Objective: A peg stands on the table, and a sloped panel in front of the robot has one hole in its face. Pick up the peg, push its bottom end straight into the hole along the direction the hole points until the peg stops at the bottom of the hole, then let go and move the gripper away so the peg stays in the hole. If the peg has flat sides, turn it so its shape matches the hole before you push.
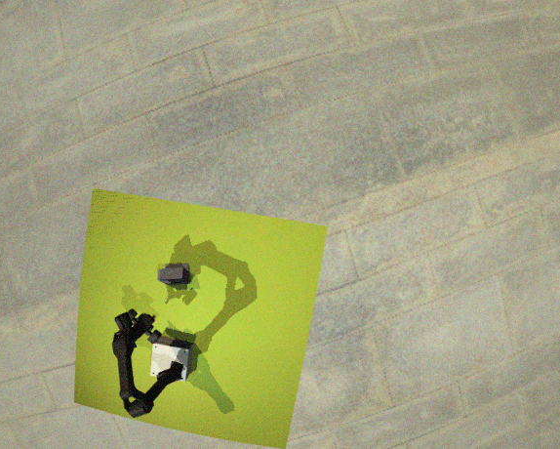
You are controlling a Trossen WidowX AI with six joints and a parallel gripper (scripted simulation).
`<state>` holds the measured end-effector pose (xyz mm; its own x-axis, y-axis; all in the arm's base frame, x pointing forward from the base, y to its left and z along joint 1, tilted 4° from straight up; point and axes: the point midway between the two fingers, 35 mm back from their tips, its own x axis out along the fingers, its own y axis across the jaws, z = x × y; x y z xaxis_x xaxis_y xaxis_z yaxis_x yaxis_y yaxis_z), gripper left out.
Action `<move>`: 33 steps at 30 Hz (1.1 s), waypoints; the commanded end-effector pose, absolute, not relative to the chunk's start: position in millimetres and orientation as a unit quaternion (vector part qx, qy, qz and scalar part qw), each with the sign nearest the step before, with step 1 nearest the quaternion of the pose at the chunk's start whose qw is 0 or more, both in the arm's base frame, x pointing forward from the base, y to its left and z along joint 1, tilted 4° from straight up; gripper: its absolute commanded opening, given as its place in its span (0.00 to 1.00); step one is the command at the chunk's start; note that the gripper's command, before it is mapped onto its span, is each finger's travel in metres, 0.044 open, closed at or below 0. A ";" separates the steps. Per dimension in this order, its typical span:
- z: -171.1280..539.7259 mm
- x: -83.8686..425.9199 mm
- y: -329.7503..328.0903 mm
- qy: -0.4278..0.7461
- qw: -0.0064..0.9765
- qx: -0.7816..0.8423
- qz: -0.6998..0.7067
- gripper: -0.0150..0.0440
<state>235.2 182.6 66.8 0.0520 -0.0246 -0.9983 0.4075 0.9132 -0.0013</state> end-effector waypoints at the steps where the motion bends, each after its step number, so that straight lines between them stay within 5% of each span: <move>1: 62.8 236.6 181.4 0.671 0.714 0.143 -0.142 0.25; 33: 41.1 263.2 174.6 0.633 0.758 0.146 -0.049 0.25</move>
<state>262.7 175.8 43.6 0.1870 0.1019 -0.9771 0.2721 0.9503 0.1511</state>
